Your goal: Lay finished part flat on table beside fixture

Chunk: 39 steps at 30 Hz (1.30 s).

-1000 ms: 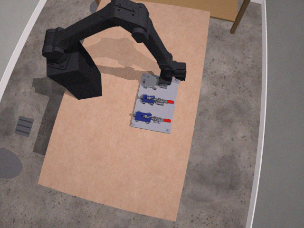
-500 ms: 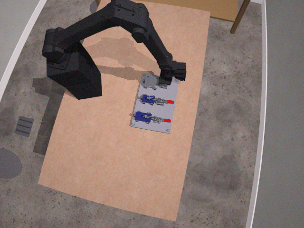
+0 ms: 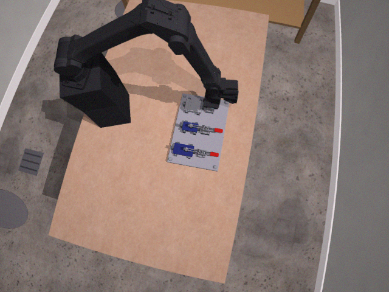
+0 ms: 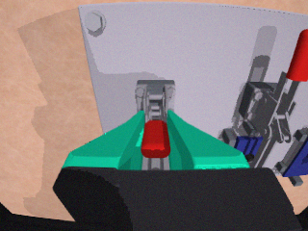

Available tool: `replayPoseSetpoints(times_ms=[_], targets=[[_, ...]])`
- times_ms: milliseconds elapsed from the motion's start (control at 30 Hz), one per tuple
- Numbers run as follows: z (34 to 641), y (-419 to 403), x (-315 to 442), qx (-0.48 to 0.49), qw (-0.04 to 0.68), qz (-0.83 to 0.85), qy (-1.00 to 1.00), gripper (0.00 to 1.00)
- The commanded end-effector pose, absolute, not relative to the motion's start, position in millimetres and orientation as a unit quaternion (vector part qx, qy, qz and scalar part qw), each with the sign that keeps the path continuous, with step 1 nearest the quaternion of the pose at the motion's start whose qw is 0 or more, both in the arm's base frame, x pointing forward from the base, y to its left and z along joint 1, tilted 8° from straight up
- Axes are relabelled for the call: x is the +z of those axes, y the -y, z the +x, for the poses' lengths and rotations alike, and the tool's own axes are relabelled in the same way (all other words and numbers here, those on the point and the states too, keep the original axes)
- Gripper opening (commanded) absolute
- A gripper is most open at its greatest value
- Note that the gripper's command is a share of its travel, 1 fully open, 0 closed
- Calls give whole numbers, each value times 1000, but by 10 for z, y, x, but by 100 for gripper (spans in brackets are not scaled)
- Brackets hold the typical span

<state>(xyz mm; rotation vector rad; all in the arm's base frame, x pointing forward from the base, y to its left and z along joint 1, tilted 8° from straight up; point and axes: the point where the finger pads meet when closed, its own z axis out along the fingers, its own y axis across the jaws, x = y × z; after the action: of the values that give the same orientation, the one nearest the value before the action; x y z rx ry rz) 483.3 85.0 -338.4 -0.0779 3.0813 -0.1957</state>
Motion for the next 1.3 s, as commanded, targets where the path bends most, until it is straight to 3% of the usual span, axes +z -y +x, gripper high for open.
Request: replayPoseSetpoints(times_ms=[0, 367, 400, 1267], targets=[[4621, -923, -3109, -67, 6, -36, -997, 0], [4621, -923, -3109, -67, 6, -36, -997, 0], [4621, -923, -3108, -67, 6, -36, -997, 45], [4787, -806, -3354, -64, 20, -19, -998, 45]])
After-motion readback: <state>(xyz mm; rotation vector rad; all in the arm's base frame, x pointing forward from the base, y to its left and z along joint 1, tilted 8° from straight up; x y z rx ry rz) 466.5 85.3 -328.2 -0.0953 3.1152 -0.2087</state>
